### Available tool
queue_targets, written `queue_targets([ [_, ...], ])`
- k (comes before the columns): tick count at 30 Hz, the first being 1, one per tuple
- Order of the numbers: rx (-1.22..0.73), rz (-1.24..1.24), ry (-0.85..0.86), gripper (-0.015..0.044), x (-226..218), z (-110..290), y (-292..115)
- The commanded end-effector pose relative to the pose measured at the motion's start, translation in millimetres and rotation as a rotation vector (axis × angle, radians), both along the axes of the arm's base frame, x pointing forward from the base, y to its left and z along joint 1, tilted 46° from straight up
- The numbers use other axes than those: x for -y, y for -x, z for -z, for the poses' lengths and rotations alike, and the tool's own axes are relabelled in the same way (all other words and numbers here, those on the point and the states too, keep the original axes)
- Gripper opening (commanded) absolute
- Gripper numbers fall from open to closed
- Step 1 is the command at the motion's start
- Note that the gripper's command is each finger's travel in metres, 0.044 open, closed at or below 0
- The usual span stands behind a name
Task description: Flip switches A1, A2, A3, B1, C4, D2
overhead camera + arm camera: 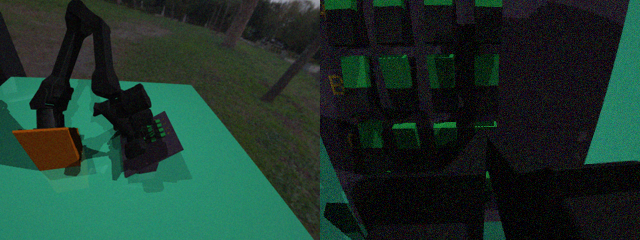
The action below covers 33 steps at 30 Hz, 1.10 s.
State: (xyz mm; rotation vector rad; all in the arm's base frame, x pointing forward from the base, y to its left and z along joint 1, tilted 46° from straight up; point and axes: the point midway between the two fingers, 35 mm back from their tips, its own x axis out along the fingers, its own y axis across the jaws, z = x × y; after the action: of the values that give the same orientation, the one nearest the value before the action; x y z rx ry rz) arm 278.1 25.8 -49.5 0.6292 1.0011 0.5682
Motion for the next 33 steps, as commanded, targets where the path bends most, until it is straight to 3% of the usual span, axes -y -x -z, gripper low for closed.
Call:
queue_targets([
  [1, -0.004, 0.004, 0.003, 0.0000, 0.1, 1.0, -0.1],
  [33, -0.004, 0.004, 0.003, 0.0000, -2.9, 3.4, -2.0],
])
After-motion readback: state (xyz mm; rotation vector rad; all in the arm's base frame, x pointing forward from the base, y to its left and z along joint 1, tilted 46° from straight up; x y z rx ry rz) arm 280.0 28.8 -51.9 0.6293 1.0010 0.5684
